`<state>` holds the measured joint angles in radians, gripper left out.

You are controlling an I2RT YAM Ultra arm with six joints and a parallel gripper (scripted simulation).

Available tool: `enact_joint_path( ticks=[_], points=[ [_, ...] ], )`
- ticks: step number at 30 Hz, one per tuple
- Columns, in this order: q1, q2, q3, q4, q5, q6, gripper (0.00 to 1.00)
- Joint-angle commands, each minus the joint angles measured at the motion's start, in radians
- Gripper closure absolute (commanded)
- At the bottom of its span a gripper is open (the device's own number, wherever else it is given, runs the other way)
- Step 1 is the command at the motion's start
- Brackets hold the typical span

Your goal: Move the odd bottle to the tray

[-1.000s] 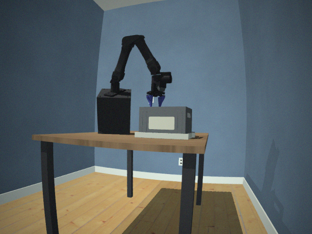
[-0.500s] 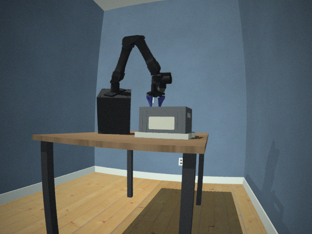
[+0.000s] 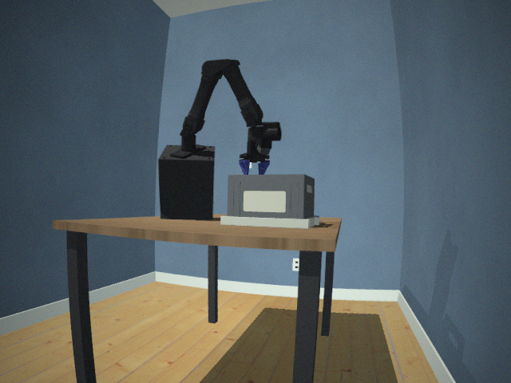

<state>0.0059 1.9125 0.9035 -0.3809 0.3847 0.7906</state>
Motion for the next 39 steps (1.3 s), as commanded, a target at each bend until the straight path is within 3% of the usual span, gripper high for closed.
enact_joint_path(
  ticks=[1,11,12,15,22,39],
  points=[
    [-0.003,0.015,-0.018,0.036,0.001,-0.013,0.39],
    [-0.013,0.045,-0.017,0.074,-0.002,-0.026,0.39],
    [-0.014,0.015,-0.019,0.079,-0.001,-0.027,0.39],
    [-0.023,0.059,-0.014,0.091,-0.002,-0.031,0.39],
    [-0.028,0.076,-0.021,0.111,-0.003,-0.038,0.39],
    [-0.023,0.073,-0.023,0.123,-0.005,-0.041,0.39]
  ],
)
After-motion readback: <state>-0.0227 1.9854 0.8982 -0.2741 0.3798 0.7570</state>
